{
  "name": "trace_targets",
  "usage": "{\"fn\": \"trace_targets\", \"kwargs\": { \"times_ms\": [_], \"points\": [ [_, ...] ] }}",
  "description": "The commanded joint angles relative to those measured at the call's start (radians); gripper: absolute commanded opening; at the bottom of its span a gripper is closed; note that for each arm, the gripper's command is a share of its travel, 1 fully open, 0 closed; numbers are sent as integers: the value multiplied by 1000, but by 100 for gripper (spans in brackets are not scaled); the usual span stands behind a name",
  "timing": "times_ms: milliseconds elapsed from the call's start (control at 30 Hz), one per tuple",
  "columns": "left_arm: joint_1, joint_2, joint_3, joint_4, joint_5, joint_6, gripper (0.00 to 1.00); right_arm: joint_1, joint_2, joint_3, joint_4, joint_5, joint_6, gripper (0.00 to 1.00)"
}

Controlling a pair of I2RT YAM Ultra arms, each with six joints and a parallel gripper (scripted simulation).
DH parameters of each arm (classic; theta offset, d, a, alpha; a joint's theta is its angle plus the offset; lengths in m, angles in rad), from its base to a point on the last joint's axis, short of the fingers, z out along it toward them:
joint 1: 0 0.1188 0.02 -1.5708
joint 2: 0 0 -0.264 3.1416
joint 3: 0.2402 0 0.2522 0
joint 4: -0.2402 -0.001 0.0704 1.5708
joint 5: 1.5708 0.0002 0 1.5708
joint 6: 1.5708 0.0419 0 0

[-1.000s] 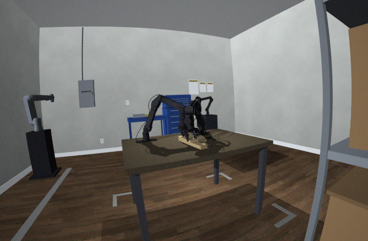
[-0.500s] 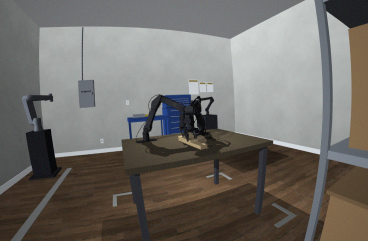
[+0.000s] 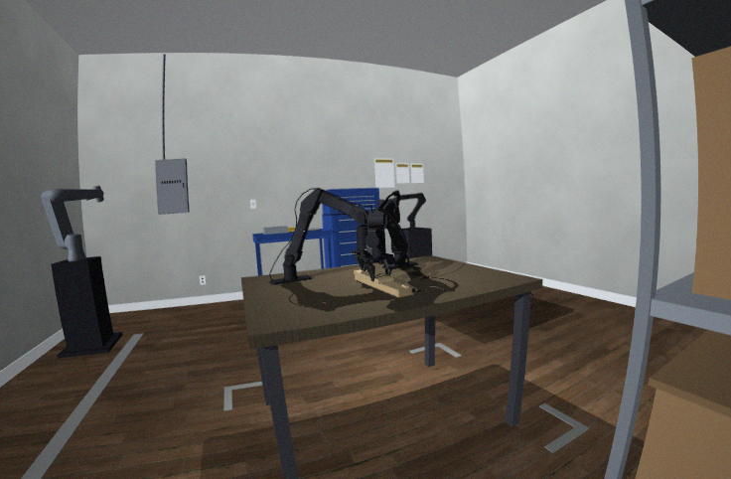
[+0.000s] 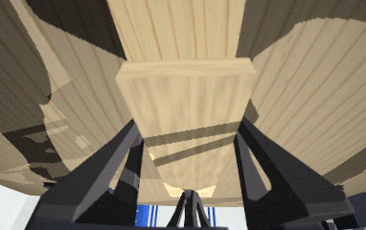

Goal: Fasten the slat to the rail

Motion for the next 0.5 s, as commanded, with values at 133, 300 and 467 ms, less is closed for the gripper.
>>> {"fn": "trace_targets", "kwargs": {
  "times_ms": [133, 300, 467],
  "points": [
    [0, -9, 4, 0, 0, 0, 72, -5, -13, -3, 7, -4, 332, 12],
    [0, -9, 4, 0, 0, 0, 72, -6, -13, -3, 8, -5, 529, 12],
    [0, -9, 4, 0, 0, 0, 72, -6, -13, -4, 8, -5, 648, 12]
  ]
}}
